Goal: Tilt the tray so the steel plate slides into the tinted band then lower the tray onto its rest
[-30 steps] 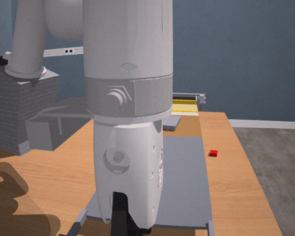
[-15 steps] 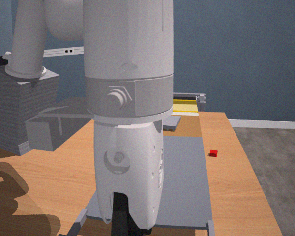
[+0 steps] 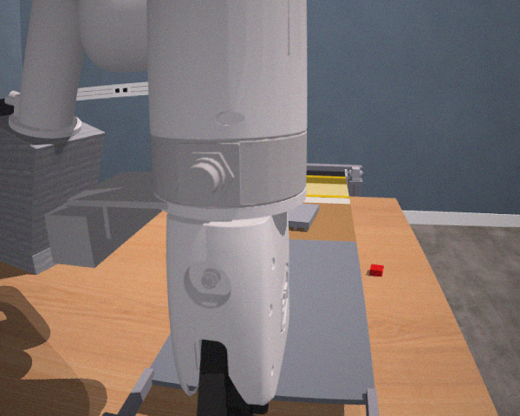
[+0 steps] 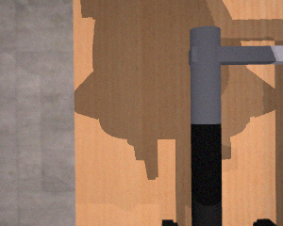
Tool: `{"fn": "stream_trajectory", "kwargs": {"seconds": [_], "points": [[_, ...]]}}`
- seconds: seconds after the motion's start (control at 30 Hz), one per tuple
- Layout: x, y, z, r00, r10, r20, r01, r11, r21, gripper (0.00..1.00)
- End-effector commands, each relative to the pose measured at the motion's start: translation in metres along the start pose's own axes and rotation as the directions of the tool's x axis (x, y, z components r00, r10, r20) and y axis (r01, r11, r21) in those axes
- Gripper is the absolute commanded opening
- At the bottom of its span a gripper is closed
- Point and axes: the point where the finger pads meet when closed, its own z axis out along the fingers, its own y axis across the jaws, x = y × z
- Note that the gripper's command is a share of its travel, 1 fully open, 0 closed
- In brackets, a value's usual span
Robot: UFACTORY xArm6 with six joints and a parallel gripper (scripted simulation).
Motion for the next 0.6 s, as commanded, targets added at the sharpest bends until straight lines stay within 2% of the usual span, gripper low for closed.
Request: {"fn": "stream_trajectory", "kwargs": {"seconds": [0.0, 0.57], "points": [[-0.0012, -0.0011, -0.0012, 1.000, 0.000, 0.002, 0.000, 1.000, 0.003, 0.41], [-0.0012, -0.0011, 0.0072, 1.000, 0.000, 0.003, 0.000, 1.000, 0.003, 0.41]]}}
